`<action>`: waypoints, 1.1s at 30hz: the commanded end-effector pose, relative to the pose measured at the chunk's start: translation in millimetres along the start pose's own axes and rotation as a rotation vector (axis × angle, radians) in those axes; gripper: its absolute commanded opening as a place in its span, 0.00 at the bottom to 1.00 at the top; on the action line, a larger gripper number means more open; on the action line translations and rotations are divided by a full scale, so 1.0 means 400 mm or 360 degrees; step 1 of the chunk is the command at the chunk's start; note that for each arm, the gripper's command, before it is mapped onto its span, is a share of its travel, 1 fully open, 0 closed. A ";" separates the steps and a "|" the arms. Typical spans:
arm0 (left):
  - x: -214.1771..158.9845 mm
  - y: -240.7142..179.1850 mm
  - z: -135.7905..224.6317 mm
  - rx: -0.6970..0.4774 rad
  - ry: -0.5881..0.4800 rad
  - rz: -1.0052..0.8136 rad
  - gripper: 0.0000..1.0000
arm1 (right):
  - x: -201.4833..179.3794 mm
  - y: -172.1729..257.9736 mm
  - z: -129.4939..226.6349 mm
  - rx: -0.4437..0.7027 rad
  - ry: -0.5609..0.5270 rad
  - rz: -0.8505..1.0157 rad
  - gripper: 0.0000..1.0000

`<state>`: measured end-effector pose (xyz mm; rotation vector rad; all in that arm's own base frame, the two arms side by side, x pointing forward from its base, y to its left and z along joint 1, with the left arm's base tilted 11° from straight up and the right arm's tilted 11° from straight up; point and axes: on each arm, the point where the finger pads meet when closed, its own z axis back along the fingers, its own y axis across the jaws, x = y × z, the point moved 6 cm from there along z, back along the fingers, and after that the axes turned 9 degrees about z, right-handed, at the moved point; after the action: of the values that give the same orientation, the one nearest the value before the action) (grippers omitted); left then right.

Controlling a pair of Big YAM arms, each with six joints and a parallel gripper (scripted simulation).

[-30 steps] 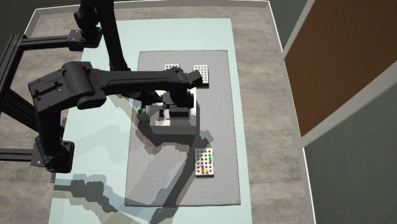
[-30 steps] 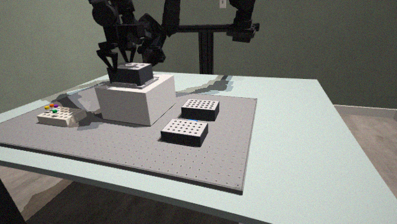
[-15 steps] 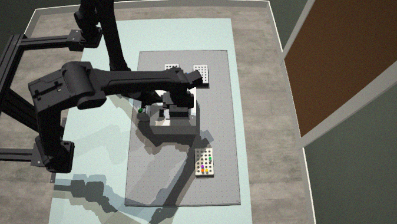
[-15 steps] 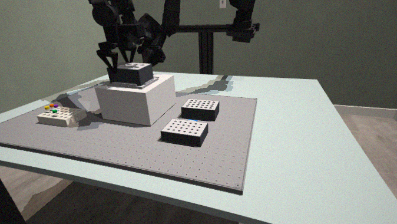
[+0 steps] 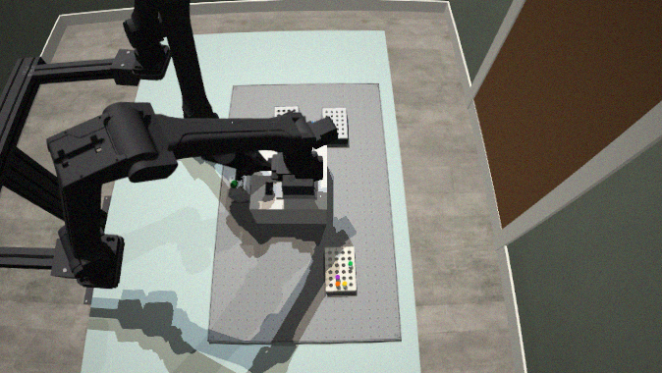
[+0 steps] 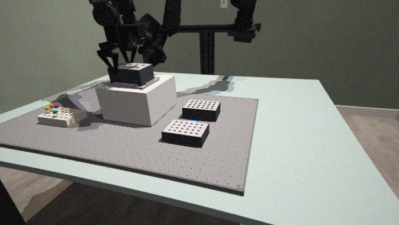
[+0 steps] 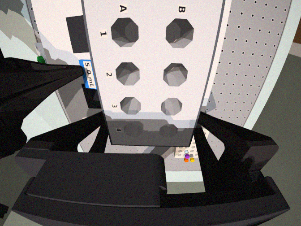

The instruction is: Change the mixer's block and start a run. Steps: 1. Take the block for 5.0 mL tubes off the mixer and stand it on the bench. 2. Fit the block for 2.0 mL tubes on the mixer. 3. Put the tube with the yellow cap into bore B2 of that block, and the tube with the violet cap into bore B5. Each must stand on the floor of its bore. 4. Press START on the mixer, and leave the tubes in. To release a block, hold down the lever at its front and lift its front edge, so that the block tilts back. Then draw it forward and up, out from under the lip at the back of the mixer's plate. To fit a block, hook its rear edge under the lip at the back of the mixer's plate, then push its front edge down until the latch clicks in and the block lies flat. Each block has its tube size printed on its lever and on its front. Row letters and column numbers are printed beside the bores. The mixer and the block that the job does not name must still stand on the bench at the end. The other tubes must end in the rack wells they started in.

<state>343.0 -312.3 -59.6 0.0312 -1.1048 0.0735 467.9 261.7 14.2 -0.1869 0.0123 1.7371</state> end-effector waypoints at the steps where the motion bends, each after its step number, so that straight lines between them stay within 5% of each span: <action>1: 0.001 0.008 -0.026 0.0032 0.0012 -0.0010 0.00 | 0.040 0.018 0.016 0.0034 -0.0019 0.0081 0.00; 33: 0.011 -0.028 0.011 -0.0026 -0.0001 0.0023 0.00 | 0.013 -0.032 0.025 0.0050 -0.0036 0.0031 0.00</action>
<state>342.6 -311.8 -55.3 0.0307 -1.1051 0.0745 470.1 262.3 15.6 -0.1642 0.0321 1.7365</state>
